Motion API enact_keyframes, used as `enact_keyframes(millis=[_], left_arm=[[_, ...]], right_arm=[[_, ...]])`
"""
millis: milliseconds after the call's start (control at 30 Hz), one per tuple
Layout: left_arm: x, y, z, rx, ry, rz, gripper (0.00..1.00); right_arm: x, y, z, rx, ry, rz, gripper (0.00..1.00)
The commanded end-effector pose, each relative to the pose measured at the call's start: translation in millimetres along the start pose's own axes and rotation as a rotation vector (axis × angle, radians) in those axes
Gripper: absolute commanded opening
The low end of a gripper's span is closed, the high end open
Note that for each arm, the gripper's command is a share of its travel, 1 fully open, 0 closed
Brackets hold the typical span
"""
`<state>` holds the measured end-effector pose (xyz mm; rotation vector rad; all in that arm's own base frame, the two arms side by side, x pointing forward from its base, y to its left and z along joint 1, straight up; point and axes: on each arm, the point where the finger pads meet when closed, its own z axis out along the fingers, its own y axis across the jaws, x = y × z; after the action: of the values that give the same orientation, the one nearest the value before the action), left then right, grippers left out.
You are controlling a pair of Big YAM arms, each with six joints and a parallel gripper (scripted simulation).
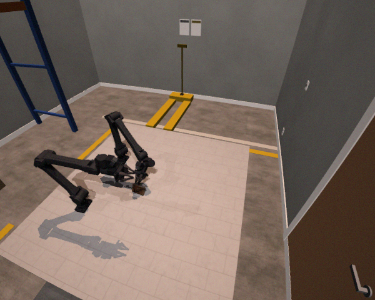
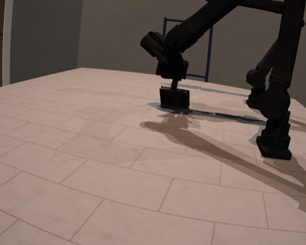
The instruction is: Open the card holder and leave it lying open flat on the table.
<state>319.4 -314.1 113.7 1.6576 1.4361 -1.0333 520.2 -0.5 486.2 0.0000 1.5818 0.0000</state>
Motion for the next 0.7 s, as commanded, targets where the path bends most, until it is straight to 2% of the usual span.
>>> enact_keyframes(millis=[0, 233, 367, 433, 667], left_arm=[[-32.3, 23.2, 2.1, -0.028, -0.026, 0.060, 0.21], [-46.0, 23.1, 4.5, -0.037, -0.034, 0.076, 0.21], [-36.3, 18.2, 9.5, -0.026, -0.025, 0.052, 0.21], [-46.8, 23.2, 9.4, -0.034, -0.033, 0.070, 0.21], [-41.9, 22.3, 21.7, -0.023, -0.026, 0.049, 0.21]], right_arm=[[-26.4, 0.0, -1.8, 0.000, -0.046, 0.000, 0.36], [-26.4, 0.0, -1.8, 0.000, -0.046, 0.000, 0.36], [-26.0, 0.0, -1.7, 0.000, -0.046, 0.000, 0.36], [-26.4, 0.0, -1.8, 0.000, -0.046, 0.000, 0.36], [-26.4, 0.0, -1.8, 0.000, -0.046, 0.000, 0.36]])
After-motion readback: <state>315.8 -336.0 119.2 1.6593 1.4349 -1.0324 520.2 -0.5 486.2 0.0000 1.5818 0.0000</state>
